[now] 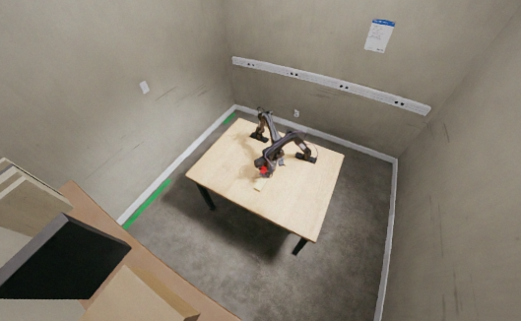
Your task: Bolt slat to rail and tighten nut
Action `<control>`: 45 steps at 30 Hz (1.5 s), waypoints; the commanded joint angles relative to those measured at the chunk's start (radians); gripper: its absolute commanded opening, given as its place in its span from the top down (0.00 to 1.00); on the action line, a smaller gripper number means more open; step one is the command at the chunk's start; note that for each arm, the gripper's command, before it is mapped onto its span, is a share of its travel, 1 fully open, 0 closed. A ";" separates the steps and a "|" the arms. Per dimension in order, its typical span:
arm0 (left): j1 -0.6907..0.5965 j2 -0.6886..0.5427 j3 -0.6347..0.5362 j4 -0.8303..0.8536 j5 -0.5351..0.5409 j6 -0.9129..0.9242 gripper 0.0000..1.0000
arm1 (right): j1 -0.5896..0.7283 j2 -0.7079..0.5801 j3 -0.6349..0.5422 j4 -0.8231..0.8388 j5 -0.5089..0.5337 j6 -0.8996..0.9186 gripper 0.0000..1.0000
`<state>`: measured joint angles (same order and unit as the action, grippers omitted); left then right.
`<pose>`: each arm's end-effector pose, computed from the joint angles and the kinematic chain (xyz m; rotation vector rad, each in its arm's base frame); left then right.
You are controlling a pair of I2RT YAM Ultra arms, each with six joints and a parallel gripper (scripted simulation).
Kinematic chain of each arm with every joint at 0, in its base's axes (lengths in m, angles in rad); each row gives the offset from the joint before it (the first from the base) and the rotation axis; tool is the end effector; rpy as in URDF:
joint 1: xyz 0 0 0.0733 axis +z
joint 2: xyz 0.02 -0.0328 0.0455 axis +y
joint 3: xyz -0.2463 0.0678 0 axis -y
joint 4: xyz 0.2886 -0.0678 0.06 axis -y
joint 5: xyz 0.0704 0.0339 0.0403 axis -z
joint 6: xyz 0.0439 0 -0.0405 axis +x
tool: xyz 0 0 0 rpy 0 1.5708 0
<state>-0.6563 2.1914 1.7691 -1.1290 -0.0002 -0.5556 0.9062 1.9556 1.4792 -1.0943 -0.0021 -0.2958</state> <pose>0.3596 -0.2756 0.1413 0.1573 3.1214 -0.0171 0.2434 0.3126 0.1538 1.7762 -2.5906 -0.0032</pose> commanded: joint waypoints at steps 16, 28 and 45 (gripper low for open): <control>0.000 -0.008 0.005 0.001 0.000 0.000 0.28 | 0.004 -0.012 0.020 -0.016 0.012 -0.916 0.66; 0.000 -0.008 0.005 0.001 0.000 0.000 0.28 | -0.001 -0.009 0.024 -0.021 0.002 -0.941 0.66; 0.000 -0.008 0.005 0.001 0.000 0.000 0.28 | -0.001 -0.009 0.024 -0.021 0.002 -0.941 0.66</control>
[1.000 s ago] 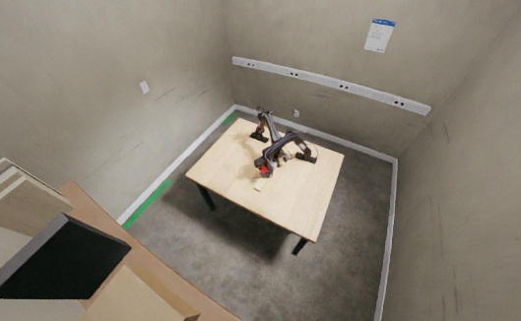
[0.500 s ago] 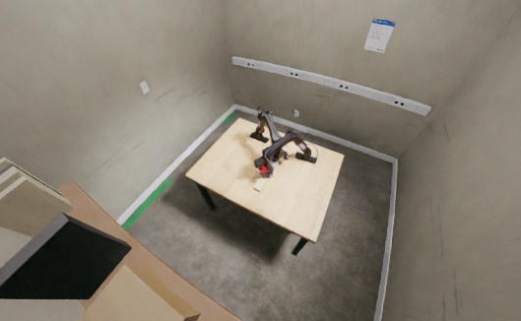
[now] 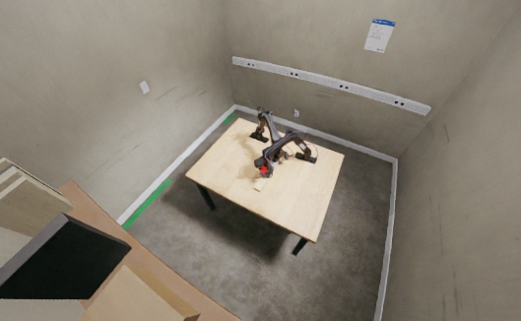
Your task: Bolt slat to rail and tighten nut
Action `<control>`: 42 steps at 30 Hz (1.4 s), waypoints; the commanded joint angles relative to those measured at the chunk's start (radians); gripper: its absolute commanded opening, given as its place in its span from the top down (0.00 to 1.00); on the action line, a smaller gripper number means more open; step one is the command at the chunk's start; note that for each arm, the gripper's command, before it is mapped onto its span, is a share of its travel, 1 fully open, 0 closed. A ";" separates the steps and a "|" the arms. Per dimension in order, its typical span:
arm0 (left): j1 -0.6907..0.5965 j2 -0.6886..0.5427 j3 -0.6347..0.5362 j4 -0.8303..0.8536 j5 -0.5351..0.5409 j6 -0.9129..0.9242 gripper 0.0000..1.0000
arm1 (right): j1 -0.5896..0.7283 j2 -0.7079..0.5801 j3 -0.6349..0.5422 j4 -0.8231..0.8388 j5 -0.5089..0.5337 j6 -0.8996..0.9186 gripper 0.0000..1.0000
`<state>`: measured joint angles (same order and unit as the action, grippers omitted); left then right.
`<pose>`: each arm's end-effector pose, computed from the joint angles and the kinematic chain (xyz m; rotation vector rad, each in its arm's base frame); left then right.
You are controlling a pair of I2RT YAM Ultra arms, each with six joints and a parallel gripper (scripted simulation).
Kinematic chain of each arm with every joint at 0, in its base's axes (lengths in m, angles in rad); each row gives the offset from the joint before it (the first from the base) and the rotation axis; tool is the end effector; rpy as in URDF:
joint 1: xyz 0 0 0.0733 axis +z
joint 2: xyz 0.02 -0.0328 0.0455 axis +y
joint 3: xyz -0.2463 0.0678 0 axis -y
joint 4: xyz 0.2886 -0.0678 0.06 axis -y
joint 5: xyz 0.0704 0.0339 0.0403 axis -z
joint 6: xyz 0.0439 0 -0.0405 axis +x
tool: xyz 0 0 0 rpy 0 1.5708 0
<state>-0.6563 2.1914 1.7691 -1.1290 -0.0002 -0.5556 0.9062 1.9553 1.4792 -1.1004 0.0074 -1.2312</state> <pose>0.3596 -0.2756 0.1413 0.1573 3.1214 -0.0171 0.2433 0.3118 0.1539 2.7479 -1.5086 0.0100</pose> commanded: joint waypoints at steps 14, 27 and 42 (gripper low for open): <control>0.000 -0.008 0.005 0.001 0.000 0.000 0.28 | -0.001 -0.005 0.018 -0.005 -0.008 -0.006 0.66; 0.000 -0.008 0.005 0.001 0.000 0.000 0.28 | -0.001 -0.002 0.010 0.005 -0.008 -0.006 0.66; 0.000 -0.008 0.005 0.001 0.000 0.000 0.28 | -0.001 0.001 0.001 0.018 -0.008 -0.006 0.66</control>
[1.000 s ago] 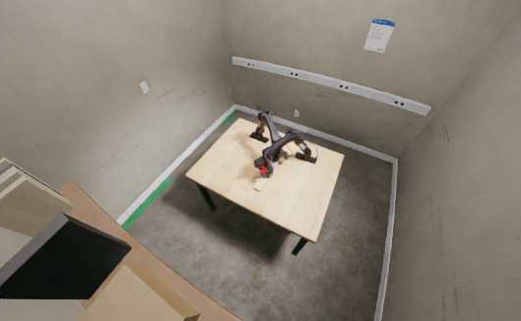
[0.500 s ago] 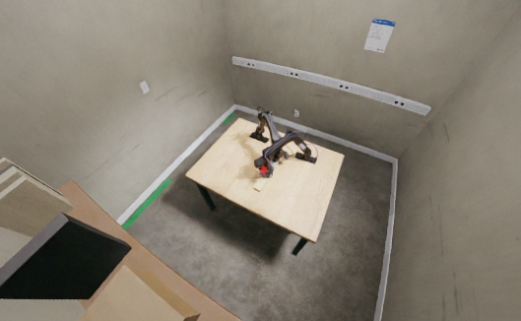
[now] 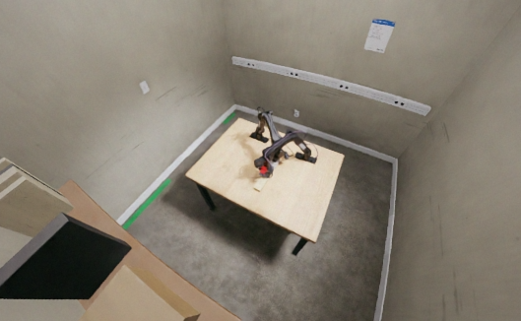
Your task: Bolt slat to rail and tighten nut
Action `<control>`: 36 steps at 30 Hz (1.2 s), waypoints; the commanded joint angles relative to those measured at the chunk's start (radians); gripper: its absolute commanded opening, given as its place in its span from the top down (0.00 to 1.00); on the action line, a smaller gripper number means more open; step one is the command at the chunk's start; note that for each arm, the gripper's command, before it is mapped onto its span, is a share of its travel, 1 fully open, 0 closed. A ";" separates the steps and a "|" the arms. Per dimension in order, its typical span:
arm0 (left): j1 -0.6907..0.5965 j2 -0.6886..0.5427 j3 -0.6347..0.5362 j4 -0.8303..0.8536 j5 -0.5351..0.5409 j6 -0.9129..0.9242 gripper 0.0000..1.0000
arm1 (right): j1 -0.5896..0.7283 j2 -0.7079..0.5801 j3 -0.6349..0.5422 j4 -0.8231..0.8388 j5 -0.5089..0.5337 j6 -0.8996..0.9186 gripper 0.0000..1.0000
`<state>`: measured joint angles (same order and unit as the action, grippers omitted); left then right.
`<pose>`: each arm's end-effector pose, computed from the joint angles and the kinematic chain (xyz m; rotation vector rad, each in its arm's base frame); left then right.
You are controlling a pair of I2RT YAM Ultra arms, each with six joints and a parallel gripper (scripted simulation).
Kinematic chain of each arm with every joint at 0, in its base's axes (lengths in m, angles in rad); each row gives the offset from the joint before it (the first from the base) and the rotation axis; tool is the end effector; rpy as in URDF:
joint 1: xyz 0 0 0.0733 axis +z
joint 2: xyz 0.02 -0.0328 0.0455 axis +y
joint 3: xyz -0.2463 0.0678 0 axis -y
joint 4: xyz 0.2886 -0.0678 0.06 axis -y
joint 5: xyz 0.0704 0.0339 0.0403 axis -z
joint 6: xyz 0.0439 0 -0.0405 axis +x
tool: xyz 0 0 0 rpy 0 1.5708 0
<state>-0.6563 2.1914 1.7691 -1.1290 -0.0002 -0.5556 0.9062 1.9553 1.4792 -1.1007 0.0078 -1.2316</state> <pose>0.3596 -0.2756 0.1413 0.1573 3.1214 -0.0171 0.2433 0.3118 0.1539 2.7478 -1.5079 0.0105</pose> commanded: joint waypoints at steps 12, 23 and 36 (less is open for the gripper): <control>0.000 -0.008 0.005 0.001 0.000 0.000 0.28 | -0.001 -0.001 0.000 0.016 -0.004 -0.003 0.79; 0.000 -0.008 0.005 0.001 0.000 0.000 0.28 | 0.000 -0.006 0.004 0.006 0.000 0.000 0.89; 0.000 -0.008 0.005 0.001 0.000 0.000 0.28 | 0.000 -0.006 0.004 0.006 0.000 0.000 0.89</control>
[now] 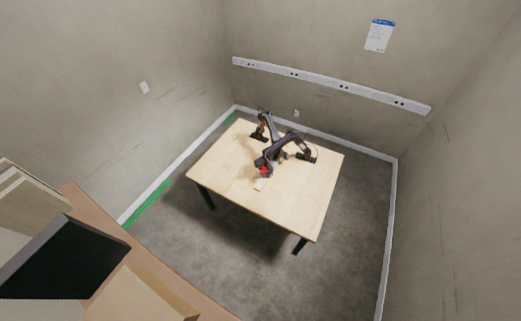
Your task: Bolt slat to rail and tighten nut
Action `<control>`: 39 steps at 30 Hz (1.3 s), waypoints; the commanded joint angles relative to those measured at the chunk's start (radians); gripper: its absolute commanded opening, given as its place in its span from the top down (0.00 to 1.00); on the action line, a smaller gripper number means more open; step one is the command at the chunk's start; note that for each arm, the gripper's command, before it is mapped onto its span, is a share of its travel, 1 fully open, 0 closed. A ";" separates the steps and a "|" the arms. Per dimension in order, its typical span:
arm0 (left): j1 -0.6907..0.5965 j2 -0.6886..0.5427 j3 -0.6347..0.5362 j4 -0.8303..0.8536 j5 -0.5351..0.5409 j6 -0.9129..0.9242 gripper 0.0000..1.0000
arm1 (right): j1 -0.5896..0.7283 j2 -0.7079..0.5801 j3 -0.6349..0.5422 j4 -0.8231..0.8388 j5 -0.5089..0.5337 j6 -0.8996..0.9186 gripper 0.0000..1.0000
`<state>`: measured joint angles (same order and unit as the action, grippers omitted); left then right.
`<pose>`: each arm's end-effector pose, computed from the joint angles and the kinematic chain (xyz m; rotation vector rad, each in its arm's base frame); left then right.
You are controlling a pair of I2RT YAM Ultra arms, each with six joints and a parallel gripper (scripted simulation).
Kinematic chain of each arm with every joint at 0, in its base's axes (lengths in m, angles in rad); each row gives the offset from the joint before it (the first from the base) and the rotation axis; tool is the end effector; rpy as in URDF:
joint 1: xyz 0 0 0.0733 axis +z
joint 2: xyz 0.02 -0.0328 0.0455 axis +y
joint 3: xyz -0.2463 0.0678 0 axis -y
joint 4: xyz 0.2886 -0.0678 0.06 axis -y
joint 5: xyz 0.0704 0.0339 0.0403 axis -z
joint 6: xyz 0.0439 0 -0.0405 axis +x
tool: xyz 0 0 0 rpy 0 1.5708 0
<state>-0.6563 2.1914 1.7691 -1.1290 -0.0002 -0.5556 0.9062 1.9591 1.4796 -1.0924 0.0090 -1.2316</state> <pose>0.3596 -0.2756 0.1413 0.1573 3.1214 -0.0171 0.2441 0.3127 0.1526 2.7519 -1.5101 0.0137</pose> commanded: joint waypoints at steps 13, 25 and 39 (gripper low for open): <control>0.000 -0.008 0.005 0.001 0.000 0.000 0.28 | -0.001 -0.010 0.004 -0.002 -0.003 0.096 0.89; 0.000 -0.008 0.005 0.001 0.000 0.000 0.28 | -0.004 -0.010 0.004 -0.002 -0.010 0.559 0.89; 0.000 -0.008 0.005 0.001 0.000 0.000 0.28 | -0.005 -0.010 0.004 -0.002 -0.011 1.036 0.89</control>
<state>-0.6563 2.1914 1.7691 -1.1290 -0.0002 -0.5556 0.9062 1.9591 1.4796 -1.0943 0.0067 -0.3637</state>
